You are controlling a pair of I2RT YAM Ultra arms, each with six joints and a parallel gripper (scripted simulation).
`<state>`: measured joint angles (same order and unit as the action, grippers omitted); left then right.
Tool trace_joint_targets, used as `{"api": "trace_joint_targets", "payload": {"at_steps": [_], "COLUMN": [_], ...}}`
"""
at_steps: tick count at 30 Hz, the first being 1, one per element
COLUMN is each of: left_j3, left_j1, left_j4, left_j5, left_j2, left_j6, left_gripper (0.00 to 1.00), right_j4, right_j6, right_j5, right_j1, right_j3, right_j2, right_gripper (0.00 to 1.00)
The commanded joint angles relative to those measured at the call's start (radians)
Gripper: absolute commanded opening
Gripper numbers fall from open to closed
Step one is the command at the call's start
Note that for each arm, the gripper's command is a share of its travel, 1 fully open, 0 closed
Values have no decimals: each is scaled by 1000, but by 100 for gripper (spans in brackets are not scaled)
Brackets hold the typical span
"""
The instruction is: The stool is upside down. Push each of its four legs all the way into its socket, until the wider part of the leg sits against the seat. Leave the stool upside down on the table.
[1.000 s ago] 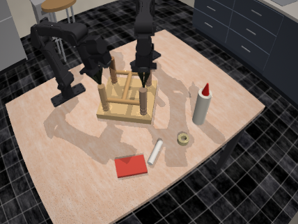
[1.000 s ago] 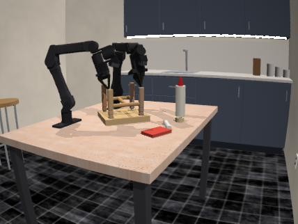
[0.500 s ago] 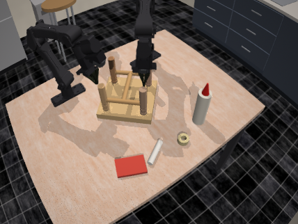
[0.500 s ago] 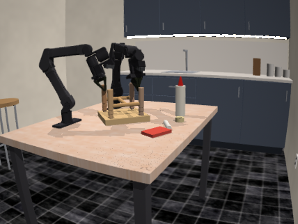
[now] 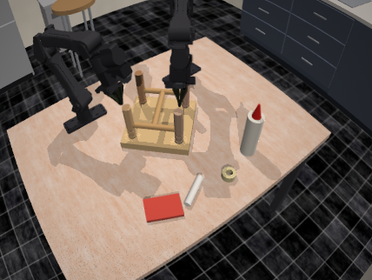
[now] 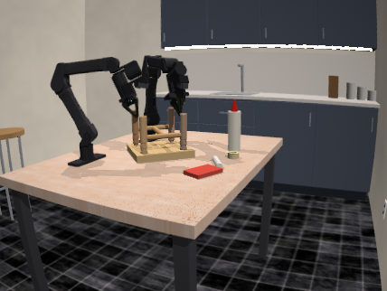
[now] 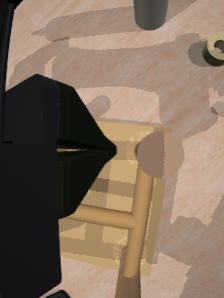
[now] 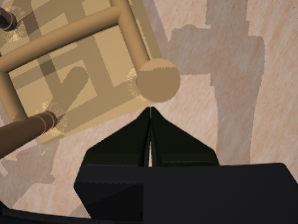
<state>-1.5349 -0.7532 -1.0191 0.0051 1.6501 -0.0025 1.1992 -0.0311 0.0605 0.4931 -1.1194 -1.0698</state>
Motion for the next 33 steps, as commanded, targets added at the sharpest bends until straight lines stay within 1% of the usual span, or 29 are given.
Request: {"api": "trace_joint_targets", "payload": {"at_steps": [1, 10, 11, 14, 15, 17, 18, 21, 26, 28, 29, 30, 33], "left_j3": [-49, -63, -82, -111, -113, -113, -138, -176, -169, -116, -119, -149, -164], "left_j1": [-2, -4, -2, 0, 0, 0, 1, 6, 12, 3, 1, 0, 0], "left_j4": [-13, 7, -70, -116, -81, -81, -148, -197, -133, -125, -123, -139, -132], "left_j5": [-3, -3, -4, -5, -5, -5, -5, -6, -3, -4, -4, -4, -4], "left_j2": [-38, -49, -57, -65, -66, -66, -70, -79, -80, -83, -85, -82, -95], "left_j6": [4, 8, 9, 8, 7, 7, 5, 8, 9, 7, 6, 5, 5], "left_gripper": [0, 0, 0, 0, 0, 0, 0, 0, 0, 0, 0, 0, 0], "right_j4": [-36, -36, -36, -36, -36, -36, -36, -36, -36, -36, -36, -36, -36], "right_j6": [5, 5, 5, 5, 5, 5, 5, 5, 5, 5, 5, 5, 5], "right_j5": [2, 2, 2, 2, 2, 2, 2, 2, 2, 2, 2, 2, 2], "right_j1": [-3, -3, -3, -3, -3, -3, -3, -3, -3, -3, -3, -3, -3], "right_j3": [-39, -39, -39, -39, -39, -39, -39, -39, -39, -39, -39, -39, -39], "right_j2": [10, 10, 10, 10, 10, 10, 10, 10, 10, 10, 10, 10, 10], "right_gripper": [0, 0, 0, 0, 0, 0, 0, 0, 0, 0, 0, 0, 0]}}
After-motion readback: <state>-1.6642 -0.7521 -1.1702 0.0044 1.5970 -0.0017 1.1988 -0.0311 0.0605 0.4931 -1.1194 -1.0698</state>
